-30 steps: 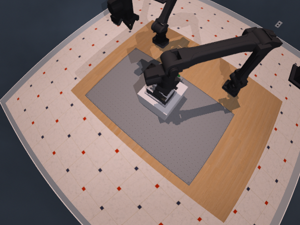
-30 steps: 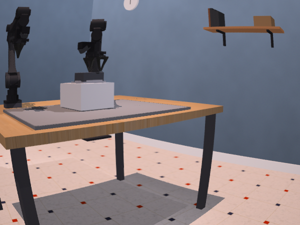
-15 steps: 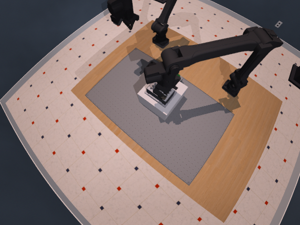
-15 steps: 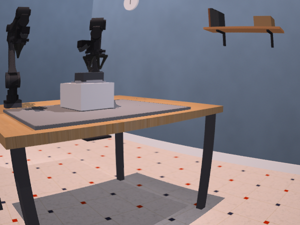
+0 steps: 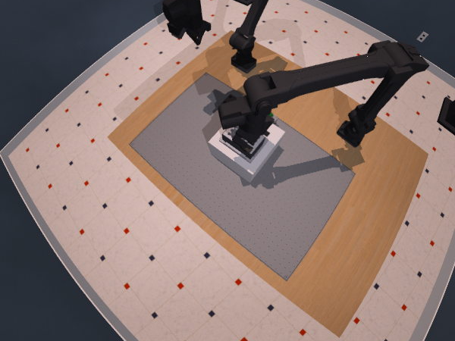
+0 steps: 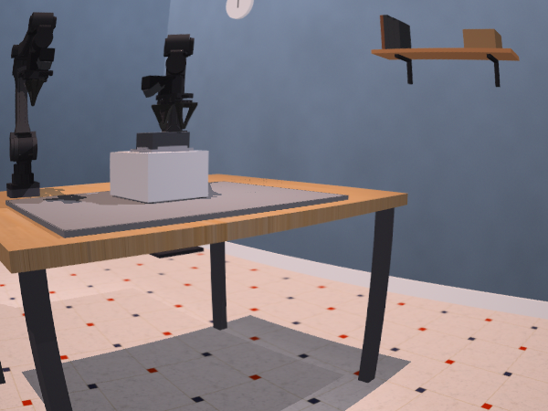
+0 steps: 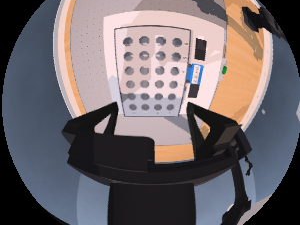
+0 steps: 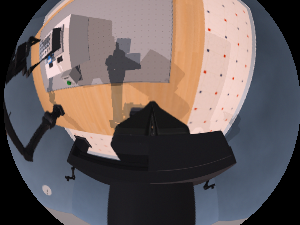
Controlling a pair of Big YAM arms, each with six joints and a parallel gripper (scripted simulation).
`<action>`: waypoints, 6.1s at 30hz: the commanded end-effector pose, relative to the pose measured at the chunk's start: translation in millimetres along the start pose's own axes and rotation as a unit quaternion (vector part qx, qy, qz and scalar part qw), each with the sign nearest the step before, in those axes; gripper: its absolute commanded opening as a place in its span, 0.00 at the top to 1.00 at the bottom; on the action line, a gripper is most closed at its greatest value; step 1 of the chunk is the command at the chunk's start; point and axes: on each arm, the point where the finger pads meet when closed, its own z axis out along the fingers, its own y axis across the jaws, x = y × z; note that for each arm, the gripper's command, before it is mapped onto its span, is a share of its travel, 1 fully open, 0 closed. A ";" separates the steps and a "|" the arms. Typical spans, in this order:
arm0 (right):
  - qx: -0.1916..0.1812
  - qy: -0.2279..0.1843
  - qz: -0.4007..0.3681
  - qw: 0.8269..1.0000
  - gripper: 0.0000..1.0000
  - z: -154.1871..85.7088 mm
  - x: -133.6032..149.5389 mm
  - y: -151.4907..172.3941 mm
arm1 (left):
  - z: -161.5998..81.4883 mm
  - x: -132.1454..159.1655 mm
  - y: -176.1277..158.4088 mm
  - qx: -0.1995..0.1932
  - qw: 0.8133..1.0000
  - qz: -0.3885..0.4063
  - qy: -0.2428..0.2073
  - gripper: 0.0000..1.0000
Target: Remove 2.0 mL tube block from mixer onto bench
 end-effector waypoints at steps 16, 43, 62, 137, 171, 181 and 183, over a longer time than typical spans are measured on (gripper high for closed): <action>0.001 0.000 -0.002 1.000 1.00 0.1 0.3 -2.0 | -32.5 -13.2 1.3 -0.023 0.999 0.013 -0.019 0.00; 0.005 -0.025 -0.001 1.000 1.00 -20.3 -9.8 -3.8 | -11.3 3.7 9.1 -0.017 1.000 -0.005 -0.015 0.00; 0.001 -0.001 -0.001 1.000 1.00 -2.7 0.7 -1.8 | 5.3 -13.5 2.7 -0.013 1.000 0.011 -0.011 0.00; 0.003 -0.018 0.001 1.000 1.00 -18.0 -4.6 -2.6 | 10.1 4.0 6.6 -0.015 1.000 -0.006 -0.013 1.00; -0.001 0.005 0.002 1.000 1.00 -0.1 4.5 -0.8 | 10.1 4.0 6.6 -0.015 1.000 -0.006 -0.013 1.00; 0.001 -0.091 0.002 0.996 1.00 -6.2 3.4 40.1 | 10.1 4.0 6.6 -0.015 1.000 -0.006 -0.013 1.00; 0.001 -0.115 0.004 0.993 1.00 -6.8 2.0 49.8 | 10.1 4.0 6.6 -0.015 1.000 -0.006 -0.013 1.00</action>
